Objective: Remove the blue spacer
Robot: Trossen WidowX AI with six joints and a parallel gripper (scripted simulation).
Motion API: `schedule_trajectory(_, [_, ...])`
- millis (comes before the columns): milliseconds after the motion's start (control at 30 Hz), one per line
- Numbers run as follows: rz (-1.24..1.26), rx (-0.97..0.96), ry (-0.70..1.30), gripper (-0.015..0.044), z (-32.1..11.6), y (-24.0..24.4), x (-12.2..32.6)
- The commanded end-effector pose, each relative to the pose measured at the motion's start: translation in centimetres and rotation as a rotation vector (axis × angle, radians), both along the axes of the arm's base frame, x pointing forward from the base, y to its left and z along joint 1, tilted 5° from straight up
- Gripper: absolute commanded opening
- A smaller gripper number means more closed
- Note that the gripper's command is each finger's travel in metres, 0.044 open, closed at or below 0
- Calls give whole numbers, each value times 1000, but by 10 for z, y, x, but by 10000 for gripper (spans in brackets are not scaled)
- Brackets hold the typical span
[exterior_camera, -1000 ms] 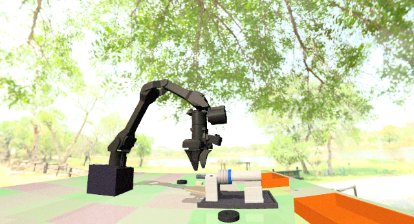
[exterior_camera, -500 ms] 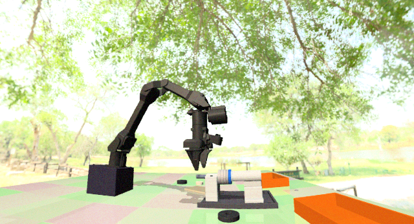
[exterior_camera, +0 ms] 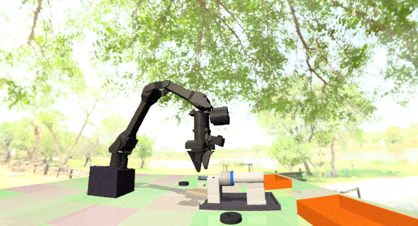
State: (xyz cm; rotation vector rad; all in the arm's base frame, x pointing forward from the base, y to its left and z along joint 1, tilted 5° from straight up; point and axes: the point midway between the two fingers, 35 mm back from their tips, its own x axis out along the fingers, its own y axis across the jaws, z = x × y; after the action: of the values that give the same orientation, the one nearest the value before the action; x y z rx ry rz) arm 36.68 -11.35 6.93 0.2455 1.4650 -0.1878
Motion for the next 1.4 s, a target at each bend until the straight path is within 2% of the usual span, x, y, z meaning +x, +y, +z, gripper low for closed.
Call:
schedule_trajectory(0, [6, 3, -2, 440, 1, 0, 3])
schedule_trajectory(900, [6, 3, -2, 440, 1, 0, 3])
schedule_trajectory(1367, [6, 3, -2, 440, -19, 1, 6])
